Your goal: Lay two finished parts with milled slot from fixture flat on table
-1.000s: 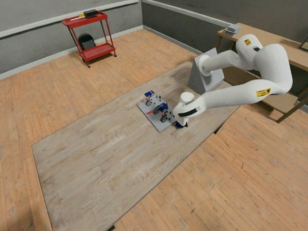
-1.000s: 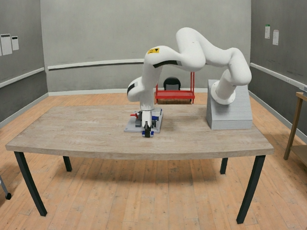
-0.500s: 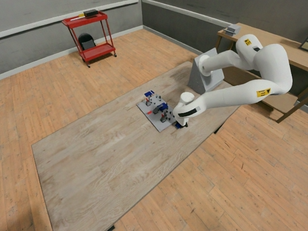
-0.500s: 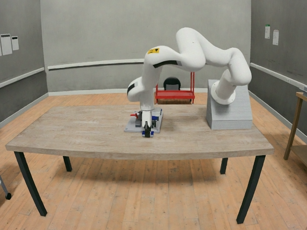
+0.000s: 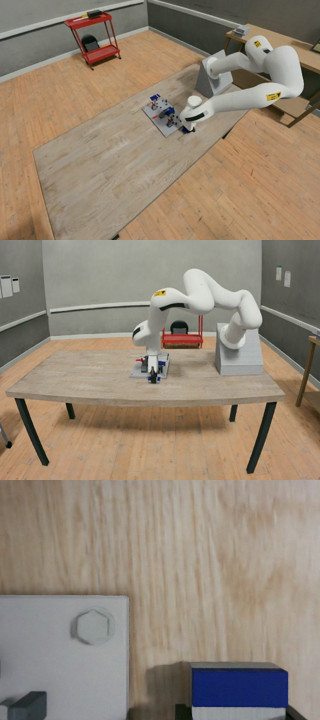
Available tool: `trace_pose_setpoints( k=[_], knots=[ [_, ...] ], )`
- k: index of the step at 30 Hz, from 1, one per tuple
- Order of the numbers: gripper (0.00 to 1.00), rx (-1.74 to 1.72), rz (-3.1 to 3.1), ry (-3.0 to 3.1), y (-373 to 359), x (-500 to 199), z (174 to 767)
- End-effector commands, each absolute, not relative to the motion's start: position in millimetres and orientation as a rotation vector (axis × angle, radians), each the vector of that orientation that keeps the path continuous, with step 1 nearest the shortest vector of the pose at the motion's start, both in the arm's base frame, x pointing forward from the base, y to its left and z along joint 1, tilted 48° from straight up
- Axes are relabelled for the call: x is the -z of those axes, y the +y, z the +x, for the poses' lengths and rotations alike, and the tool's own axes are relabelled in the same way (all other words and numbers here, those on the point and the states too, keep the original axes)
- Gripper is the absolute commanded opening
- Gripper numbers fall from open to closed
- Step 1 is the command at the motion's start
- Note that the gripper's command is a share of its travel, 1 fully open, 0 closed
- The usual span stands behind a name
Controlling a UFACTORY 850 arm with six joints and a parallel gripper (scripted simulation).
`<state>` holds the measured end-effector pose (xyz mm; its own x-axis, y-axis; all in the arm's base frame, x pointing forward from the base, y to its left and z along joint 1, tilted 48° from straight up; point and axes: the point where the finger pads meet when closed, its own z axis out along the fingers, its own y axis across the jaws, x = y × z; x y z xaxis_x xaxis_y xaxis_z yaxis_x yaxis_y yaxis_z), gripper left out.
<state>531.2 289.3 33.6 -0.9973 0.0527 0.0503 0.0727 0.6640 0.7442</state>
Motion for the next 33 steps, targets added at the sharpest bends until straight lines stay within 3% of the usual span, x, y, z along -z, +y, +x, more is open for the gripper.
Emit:
trace_pose_setpoints(
  k=[1,33],
  knots=[
    [0.0,1.274,-0.108,-2.844,289.6,-33.5,531.9],
    [0.0,1.274,-0.108,-2.844,294.0,-29.6,532.0]
  ],
)
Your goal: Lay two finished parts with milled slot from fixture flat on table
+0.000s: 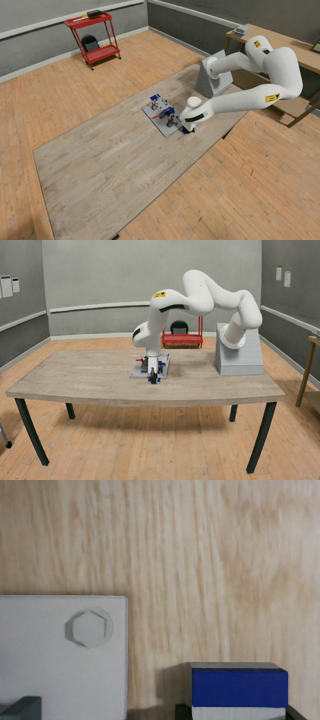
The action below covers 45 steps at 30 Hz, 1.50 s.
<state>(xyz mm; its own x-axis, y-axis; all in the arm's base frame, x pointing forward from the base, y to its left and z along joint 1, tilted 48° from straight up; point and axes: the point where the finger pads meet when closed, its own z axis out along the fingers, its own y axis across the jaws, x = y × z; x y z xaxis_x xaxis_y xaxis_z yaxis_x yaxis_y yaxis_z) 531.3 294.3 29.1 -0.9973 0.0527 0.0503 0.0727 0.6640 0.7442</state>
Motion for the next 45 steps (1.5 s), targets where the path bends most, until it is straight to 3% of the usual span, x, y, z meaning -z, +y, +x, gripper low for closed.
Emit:
trace_pose_setpoints(
  k=[1,10,11,45],
  knots=[
    [0.0,1.274,-0.108,-2.844,294.0,-29.6,532.0],
    [0.0,1.274,-0.108,-2.844,294.0,-29.6,532.0],
    [0.69,1.274,-0.108,-2.844,294.1,-29.6,532.0],
    [0.69,1.274,-0.108,-2.844,294.0,-29.6,532.0]
  ],
)
